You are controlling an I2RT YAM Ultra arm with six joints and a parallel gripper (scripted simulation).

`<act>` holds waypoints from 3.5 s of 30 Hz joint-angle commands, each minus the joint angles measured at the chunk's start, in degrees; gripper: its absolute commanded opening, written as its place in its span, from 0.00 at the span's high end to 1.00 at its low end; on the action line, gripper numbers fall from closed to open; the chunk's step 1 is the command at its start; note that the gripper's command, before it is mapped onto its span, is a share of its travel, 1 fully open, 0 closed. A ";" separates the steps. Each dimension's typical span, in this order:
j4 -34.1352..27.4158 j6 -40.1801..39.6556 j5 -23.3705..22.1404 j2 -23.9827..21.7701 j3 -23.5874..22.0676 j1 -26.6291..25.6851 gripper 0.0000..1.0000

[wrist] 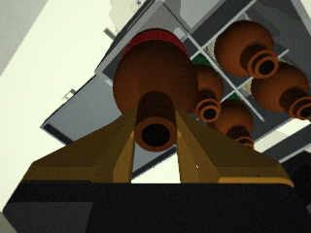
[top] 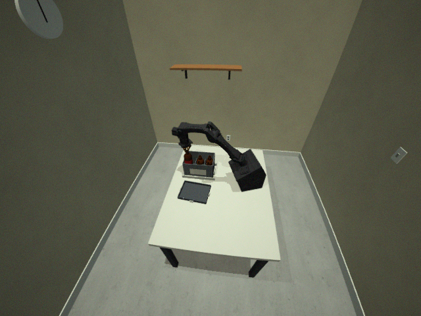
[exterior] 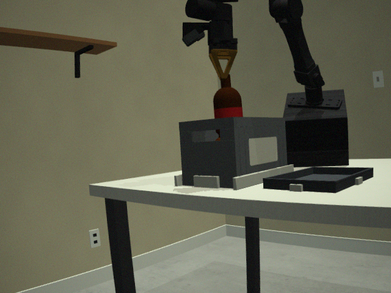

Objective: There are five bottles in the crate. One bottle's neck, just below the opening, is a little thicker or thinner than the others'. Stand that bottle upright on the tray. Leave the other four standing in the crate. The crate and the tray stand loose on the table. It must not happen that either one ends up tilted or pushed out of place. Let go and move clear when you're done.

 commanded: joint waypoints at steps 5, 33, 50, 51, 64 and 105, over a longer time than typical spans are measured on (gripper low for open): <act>-0.61 -0.33 0.00 -2.65 2.86 -1.22 1.00; -0.61 -0.33 0.00 -2.65 2.86 -1.22 1.00; -0.64 -0.36 -0.02 -2.66 2.88 -1.23 1.00; -0.67 -0.38 -0.03 -2.66 2.90 -1.23 1.00; -1.98 -0.76 -0.29 -2.78 4.04 -1.61 1.00; -9.19 -2.41 -1.15 -0.55 11.91 -3.54 1.00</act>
